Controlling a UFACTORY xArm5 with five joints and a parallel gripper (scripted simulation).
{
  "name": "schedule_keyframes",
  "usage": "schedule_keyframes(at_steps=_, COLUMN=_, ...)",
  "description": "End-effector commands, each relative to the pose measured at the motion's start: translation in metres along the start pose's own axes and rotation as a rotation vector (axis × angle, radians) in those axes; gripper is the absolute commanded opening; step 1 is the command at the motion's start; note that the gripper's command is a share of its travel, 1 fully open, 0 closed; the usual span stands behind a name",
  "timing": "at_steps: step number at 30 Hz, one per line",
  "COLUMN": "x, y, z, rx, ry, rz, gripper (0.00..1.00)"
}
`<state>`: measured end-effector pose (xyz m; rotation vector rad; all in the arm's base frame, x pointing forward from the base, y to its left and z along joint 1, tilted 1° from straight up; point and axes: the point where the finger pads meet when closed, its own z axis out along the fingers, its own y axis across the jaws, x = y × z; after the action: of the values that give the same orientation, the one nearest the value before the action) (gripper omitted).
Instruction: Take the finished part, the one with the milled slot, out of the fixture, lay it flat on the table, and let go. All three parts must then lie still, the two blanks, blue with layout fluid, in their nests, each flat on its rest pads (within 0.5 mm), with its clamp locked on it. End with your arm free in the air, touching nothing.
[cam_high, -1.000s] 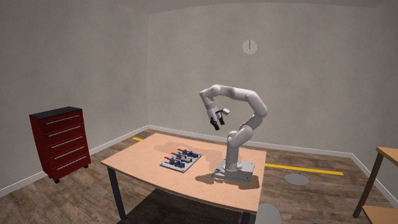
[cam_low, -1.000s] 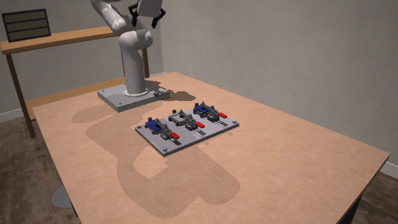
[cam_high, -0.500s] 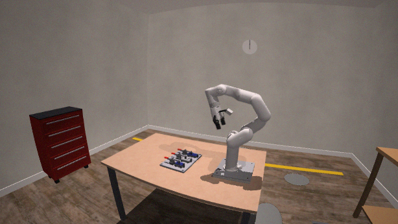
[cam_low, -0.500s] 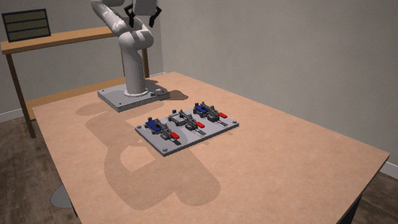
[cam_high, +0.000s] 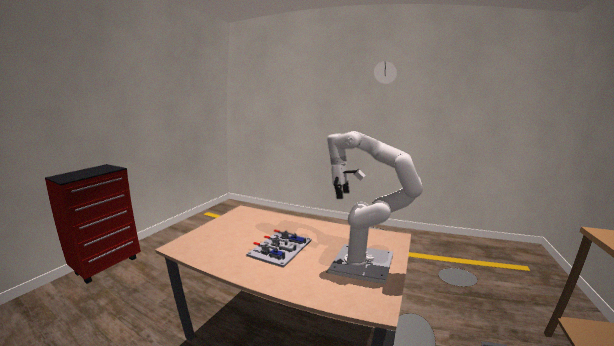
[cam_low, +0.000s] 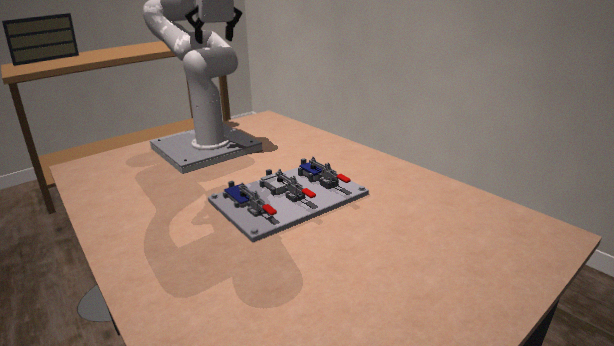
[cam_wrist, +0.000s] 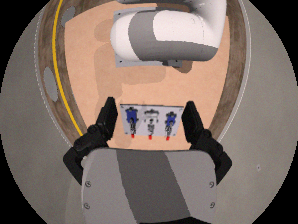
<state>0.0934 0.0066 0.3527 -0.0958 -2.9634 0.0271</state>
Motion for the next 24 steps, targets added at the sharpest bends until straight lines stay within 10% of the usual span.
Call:
schedule_keyframes(at_steps=1, x=0.0000, y=-0.0003, z=-0.0008, rx=-0.001, ry=-0.005, rz=-0.002, gripper=1.00)
schedule_keyframes(at_steps=4, x=0.0000, y=-0.0003, z=-0.0008, rx=-0.001, ry=-0.005, rz=-0.002, gripper=1.00)
schedule_keyframes(at_steps=9, x=0.0045, y=-0.0081, z=0.0012, rx=-0.018, ry=-0.158, rz=-0.059, gripper=1.00)
schedule_keyframes(at_steps=24, x=0.0052, y=-0.0094, z=0.0015, rx=-0.018, ry=-0.186, rz=-0.069, gripper=1.00)
